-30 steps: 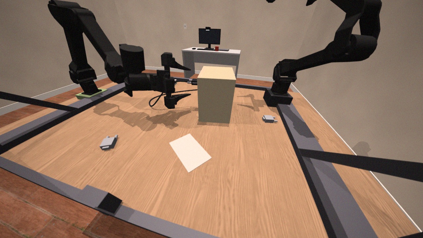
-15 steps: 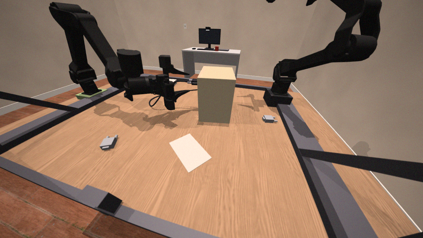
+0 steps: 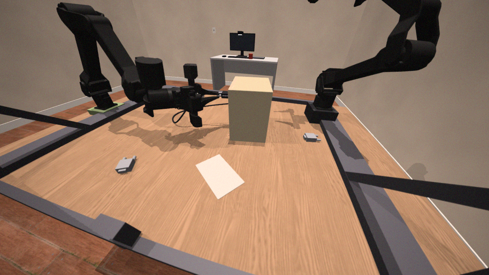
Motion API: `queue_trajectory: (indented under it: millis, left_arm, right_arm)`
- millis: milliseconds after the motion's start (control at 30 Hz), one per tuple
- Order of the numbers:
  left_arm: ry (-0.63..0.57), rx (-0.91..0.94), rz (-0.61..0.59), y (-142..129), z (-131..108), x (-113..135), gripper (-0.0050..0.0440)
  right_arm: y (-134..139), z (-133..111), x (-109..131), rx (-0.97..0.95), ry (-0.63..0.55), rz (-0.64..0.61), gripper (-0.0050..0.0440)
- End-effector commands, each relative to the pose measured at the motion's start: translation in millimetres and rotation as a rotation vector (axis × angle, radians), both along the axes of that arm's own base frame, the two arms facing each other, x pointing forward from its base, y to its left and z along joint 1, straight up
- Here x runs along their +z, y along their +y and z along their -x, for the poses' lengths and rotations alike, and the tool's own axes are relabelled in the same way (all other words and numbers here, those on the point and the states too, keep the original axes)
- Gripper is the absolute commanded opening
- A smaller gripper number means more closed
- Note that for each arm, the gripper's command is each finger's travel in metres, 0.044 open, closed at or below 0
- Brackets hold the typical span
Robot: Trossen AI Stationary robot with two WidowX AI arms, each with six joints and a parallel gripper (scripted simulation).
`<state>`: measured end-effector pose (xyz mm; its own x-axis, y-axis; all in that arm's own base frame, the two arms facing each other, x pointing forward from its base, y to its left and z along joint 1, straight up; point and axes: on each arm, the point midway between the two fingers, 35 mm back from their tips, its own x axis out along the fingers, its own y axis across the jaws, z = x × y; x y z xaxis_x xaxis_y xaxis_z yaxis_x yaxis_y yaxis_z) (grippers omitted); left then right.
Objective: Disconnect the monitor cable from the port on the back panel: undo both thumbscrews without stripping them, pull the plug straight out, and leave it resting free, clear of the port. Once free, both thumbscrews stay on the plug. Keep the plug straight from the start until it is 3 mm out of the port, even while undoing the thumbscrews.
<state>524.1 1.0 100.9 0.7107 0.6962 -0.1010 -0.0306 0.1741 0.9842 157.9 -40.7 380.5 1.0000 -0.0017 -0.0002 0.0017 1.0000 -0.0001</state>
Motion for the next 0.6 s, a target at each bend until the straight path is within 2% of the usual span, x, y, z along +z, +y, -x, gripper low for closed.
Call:
queue_trajectory:
  millis: [0, 200, 567]
  left_arm:
    - [-0.025, 0.002, 0.004, -0.1, -1.0, 11.7, 0.0]
    - [-0.028, 0.002, 0.02, 0.0, -1.0, 12.1, 0.0]
    - [-0.046, 0.001, 0.122, 0.5, -0.8, 14.3, 0.0]
  right_arm:
    - [1.2, 0.3, 2.7, 0.002, -0.001, 0.005, 0.044]
    - [1.2, 0.3, 2.7, 0.002, -0.001, 0.005, 0.044]
    - [1.2, 0.3, 2.7, 0.002, -0.001, 0.005, 0.044]
